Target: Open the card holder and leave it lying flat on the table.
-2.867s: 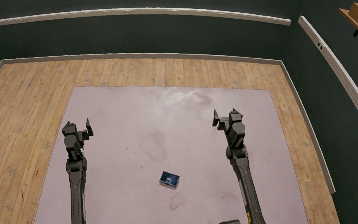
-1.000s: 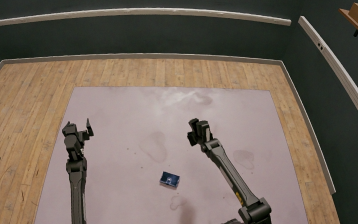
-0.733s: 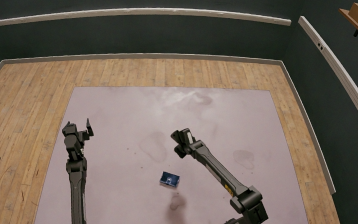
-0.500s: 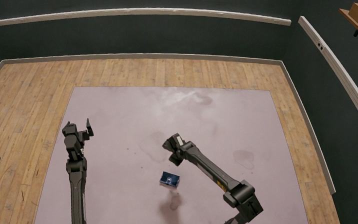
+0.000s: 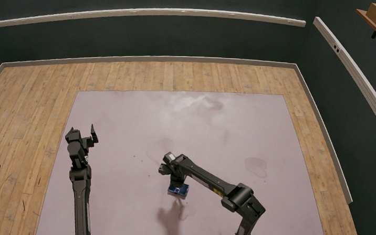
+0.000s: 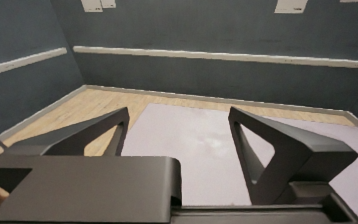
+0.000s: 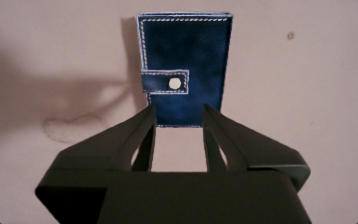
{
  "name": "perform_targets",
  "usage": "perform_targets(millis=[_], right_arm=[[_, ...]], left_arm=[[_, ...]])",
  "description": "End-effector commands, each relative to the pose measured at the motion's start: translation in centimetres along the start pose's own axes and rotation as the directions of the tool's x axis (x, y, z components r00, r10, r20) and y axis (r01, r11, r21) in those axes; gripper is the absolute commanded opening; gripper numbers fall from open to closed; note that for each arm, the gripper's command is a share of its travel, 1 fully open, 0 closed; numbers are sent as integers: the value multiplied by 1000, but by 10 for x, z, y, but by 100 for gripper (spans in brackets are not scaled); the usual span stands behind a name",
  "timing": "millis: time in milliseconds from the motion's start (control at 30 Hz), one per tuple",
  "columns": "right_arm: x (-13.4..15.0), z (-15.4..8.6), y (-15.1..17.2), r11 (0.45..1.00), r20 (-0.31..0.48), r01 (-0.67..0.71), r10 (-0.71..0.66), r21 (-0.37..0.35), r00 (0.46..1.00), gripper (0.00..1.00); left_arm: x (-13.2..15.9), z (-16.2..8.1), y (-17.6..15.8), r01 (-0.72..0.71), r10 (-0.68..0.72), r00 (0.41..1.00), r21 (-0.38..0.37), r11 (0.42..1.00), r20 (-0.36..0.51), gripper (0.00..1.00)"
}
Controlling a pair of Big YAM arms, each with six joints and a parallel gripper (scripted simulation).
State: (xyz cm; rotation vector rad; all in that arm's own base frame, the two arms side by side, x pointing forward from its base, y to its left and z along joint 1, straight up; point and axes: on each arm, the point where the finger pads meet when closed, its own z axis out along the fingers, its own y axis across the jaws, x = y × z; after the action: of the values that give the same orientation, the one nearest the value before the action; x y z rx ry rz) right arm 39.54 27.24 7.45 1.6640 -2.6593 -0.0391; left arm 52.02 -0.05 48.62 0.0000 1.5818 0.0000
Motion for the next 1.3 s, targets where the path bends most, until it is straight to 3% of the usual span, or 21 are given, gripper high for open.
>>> perform_targets(millis=[0,67,367,467,967,1167,1267], right_arm=[[-24,-14,-3,1000,36,18,-19,14,999,34],[-4,12,14,1000,-28,15,-16,-24,999,34],[-10,-9,0,1000,19,-1,1,5,1000,34],[-6,14,5,1000,-7,6,-6,-9,1000,34],[-9,15,0,1000,11,12,-12,3,1000,34],[-4,26,1,1000,-5,15,-15,-5,1000,34],[-11,19,-4,1000,17,14,-14,9,1000,34]], left_arm=[[-22,-1,0,0,0,999,0,1000,39,100],[-22,-1,0,0,0,999,0,1000,39,100],[-22,-1,0,0,0,999,0,1000,39,100],[-22,-1,0,0,0,999,0,1000,39,100],[-22,-1,0,0,0,999,0,1000,39,100],[-22,-1,0,0,0,999,0,1000,39,100],[-22,-1,0,0,0,999,0,1000,39,100]])
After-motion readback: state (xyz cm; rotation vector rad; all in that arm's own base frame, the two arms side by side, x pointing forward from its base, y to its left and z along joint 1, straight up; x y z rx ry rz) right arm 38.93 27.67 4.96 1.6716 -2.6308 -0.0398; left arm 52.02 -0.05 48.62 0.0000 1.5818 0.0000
